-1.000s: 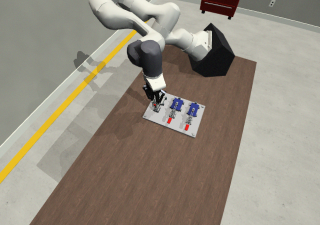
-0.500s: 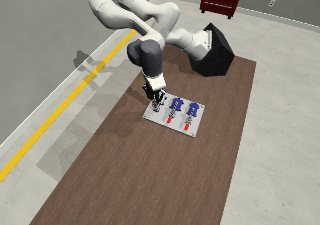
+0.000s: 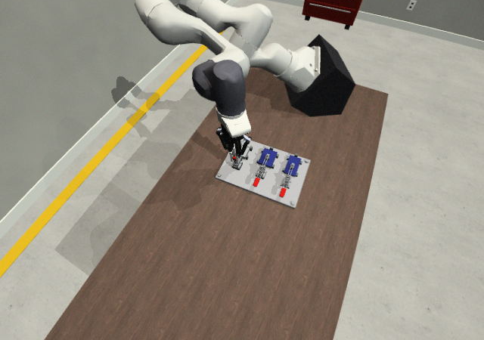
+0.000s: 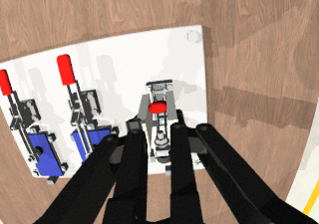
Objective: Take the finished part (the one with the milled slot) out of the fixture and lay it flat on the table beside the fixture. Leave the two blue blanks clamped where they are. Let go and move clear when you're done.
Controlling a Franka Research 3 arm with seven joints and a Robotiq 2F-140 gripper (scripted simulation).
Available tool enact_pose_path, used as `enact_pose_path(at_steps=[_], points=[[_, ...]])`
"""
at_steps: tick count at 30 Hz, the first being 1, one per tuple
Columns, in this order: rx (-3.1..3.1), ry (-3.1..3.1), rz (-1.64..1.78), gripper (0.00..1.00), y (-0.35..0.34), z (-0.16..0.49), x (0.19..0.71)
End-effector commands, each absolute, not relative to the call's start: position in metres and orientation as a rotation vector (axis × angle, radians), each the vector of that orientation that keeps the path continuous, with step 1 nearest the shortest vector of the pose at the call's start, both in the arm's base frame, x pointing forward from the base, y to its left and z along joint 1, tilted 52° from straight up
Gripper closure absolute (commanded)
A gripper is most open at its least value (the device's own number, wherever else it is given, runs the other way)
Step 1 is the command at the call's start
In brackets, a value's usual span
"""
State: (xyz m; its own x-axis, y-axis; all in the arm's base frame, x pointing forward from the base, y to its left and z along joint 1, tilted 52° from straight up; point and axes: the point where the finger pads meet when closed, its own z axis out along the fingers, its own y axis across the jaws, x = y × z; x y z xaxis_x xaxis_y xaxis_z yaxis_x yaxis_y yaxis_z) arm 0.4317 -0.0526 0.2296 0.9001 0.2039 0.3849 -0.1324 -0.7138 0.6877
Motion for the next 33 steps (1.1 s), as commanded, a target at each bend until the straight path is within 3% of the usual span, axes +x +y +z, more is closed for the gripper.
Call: enact_pose_path(at_steps=[1,25,26,33], points=[[2.299,0.034,0.543,1.00,-0.0570,0.2225,0.4228],[2.299,0.034,0.543,1.00,-0.0570,0.2225,0.4228],[2.299,0.034,0.543,0.72,-0.0570,0.2225,0.4228],[2.299,0.034,0.543,0.72,-0.0570,0.2225,0.4228]])
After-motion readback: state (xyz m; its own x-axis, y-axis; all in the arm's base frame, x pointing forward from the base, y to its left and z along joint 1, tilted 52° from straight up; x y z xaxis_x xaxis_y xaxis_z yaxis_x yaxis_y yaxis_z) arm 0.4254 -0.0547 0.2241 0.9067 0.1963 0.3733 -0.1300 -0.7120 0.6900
